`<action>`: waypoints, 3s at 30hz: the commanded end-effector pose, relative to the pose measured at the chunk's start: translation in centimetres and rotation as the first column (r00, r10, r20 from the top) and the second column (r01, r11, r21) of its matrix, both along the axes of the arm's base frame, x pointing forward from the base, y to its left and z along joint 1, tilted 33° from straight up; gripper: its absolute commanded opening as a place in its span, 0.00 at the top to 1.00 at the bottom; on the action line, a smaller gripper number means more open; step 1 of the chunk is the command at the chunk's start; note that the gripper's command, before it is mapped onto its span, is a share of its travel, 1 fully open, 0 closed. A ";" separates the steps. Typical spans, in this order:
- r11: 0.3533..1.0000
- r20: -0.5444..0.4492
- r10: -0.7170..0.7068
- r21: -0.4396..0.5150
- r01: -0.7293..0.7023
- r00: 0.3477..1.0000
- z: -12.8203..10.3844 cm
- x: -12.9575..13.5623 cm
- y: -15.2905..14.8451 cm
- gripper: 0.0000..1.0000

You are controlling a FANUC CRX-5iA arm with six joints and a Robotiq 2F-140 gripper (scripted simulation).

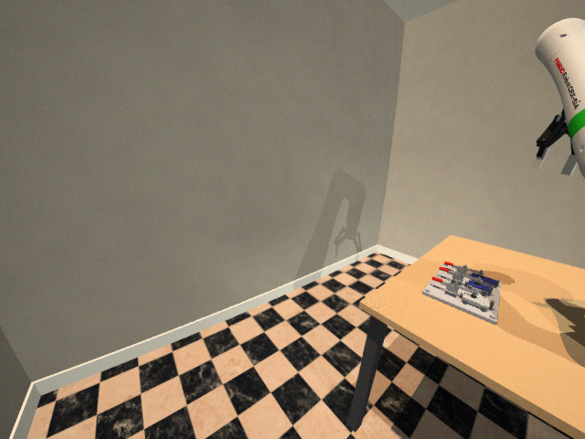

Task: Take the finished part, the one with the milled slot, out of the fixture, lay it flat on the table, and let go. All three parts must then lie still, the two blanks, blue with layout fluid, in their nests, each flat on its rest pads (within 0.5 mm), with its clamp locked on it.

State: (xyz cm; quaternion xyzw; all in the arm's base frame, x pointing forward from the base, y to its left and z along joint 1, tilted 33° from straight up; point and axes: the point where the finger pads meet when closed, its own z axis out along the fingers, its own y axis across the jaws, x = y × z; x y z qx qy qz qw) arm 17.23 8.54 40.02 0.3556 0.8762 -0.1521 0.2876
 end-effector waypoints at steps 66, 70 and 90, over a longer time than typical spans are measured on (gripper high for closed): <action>0.976 -0.039 -0.201 0.074 0.203 0.979 -18.5 3.6 5.5 0.00; 0.976 -0.039 -0.201 0.074 0.203 0.979 -18.5 3.6 5.5 0.00; 0.976 -0.039 -0.201 0.074 0.203 0.979 -18.5 3.6 5.5 0.00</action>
